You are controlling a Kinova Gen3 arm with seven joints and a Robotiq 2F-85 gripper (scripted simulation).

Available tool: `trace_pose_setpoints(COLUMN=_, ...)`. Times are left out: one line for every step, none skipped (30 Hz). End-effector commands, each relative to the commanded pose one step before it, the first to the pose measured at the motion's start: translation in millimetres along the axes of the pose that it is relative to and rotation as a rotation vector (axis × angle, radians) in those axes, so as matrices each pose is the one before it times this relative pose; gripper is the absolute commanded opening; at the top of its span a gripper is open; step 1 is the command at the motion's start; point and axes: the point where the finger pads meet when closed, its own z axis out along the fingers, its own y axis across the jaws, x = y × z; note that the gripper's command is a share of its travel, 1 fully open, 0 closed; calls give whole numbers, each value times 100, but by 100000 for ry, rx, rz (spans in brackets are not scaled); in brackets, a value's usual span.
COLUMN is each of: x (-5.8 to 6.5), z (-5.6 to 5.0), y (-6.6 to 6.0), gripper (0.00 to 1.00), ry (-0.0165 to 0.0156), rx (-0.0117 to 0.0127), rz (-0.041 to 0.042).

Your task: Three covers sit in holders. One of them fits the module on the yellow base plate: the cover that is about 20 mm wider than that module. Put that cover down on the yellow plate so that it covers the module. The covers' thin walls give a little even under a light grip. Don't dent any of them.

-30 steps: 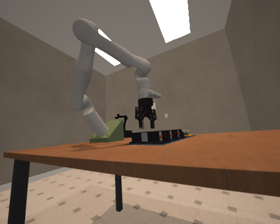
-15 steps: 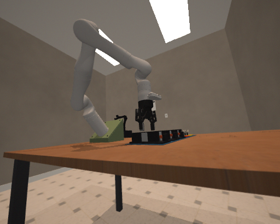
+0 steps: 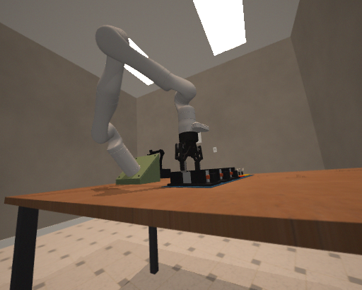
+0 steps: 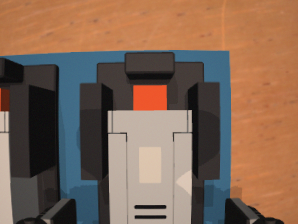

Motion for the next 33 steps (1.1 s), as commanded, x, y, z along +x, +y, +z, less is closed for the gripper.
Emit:
trace_pose_setpoints(x=52, z=-15, y=-34, gripper=100, ry=195, rx=84, rz=-3)
trace_pose_setpoints(x=0, z=0, y=0, gripper=100, ry=0, rx=0, rz=0)
trace_pose_setpoints(x=0, z=0, y=0, gripper=100, ry=0, rx=0, rz=0)
trace_pose_setpoints(x=0, z=0, y=0, gripper=100, ry=0, rx=0, rz=0)
trace_pose_setpoints(x=0, z=88, y=0, gripper=100, ry=0, rx=1, rz=0)
trace_pose_setpoints(x=0, z=101, y=0, gripper=100, ry=0, rx=0, rz=0)
trace_pose_setpoints(x=0, z=101, y=0, gripper=100, ry=0, rx=0, rz=0)
trace_pose_setpoints(x=0, z=101, y=0, gripper=100, ry=0, rx=0, rz=0)
trace_pose_setpoints(x=0, z=101, y=0, gripper=100, ry=0, rx=0, rz=0)
trace_pose_setpoints(x=0, z=101, y=0, gripper=100, ry=0, rx=0, rz=0)
trace_pose_setpoints(x=0, z=101, y=0, gripper=100, ry=0, rx=0, rz=0)
trace_pose_setpoints(x=0, z=101, y=0, gripper=100, ry=0, rx=0, rz=0)
trace_pose_setpoints(x=0, z=101, y=0, gripper=100, ry=0, rx=0, rz=0)
trace_pose_setpoints(x=0, z=101, y=0, gripper=100, ry=0, rx=0, rz=0)
trace_pose_setpoints(x=0, z=0, y=0, gripper=100, ry=0, rx=0, rz=0)
trace_pose_setpoints(x=0, z=0, y=0, gripper=100, ry=0, rx=0, rz=0)
trace_pose_setpoints(x=0, z=0, y=0, gripper=100, ry=0, rx=0, rz=0)
trace_pose_setpoints(x=0, z=0, y=0, gripper=100, ry=0, rx=0, rz=0)
trace_pose_setpoints(x=0, z=0, y=0, gripper=100, ry=0, rx=0, rz=0)
trace_pose_setpoints(x=0, z=0, y=0, gripper=100, ry=0, rx=0, rz=0)
trace_pose_setpoints(x=0, z=0, y=0, gripper=100, ry=0, rx=0, rz=0)
trace_pose_setpoints(x=0, z=88, y=0, gripper=100, ry=0, rx=1, rz=0)
trace_pose_setpoints(x=0, z=101, y=0, gripper=100, ry=0, rx=0, rz=0)
trace_pose_setpoints(x=0, z=101, y=0, gripper=100, ry=0, rx=0, rz=0)
trace_pose_setpoints(x=0, z=101, y=0, gripper=100, ry=0, rx=0, rz=0)
trace_pose_setpoints(x=0, z=101, y=0, gripper=100, ry=0, rx=0, rz=0)
trace_pose_setpoints(x=0, z=101, y=0, gripper=100, ry=0, rx=0, rz=0)
trace_pose_setpoints(x=0, z=101, y=0, gripper=100, ry=0, rx=0, rz=0)
trace_pose_setpoints(x=0, z=101, y=0, gripper=100, ry=0, rx=0, rz=0)
trace_pose_setpoints(x=0, z=101, y=0, gripper=100, ry=0, rx=0, rz=0)
trace_pose_setpoints(x=0, z=101, y=0, gripper=100, ry=0, rx=0, rz=0)
trace_pose_setpoints(x=0, z=0, y=0, gripper=100, ry=0, rx=0, rz=0)
trace_pose_setpoints(x=0, z=0, y=0, gripper=100, ry=0, rx=0, rz=0)
